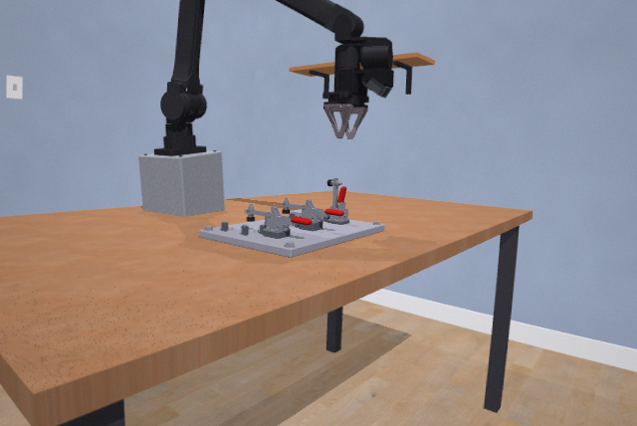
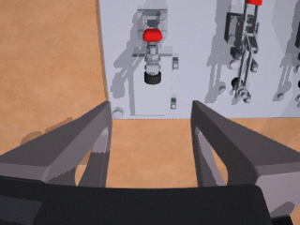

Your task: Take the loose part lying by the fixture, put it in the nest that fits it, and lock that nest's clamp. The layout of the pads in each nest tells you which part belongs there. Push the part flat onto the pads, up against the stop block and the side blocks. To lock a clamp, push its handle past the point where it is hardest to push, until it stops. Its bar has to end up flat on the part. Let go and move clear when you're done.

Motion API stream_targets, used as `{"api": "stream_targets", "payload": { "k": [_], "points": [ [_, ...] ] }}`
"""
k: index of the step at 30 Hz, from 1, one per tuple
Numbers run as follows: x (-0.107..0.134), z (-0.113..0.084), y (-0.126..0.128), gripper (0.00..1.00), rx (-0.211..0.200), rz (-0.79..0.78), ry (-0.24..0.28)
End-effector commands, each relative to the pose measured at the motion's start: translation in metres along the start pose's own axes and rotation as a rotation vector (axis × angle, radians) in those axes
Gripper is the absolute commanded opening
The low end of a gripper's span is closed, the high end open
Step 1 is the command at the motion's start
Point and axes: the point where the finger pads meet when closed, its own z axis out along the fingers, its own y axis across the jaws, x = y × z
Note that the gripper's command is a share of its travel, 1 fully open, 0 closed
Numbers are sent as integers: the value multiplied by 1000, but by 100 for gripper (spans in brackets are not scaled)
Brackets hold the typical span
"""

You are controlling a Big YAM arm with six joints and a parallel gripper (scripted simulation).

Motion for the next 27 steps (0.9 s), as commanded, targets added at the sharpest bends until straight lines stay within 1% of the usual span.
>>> {"api": "stream_targets", "payload": {
  "k": [1,10,13,18,27],
  "points": [
    [-5,3,-2,45,2,4,5],
    [-2,20,-5,45,3,3,7],
    [-2,22,-5,45,3,6,7],
    [-2,40,-5,45,3,1,7],
    [-1,80,-6,45,3,1,8]
  ]
}}
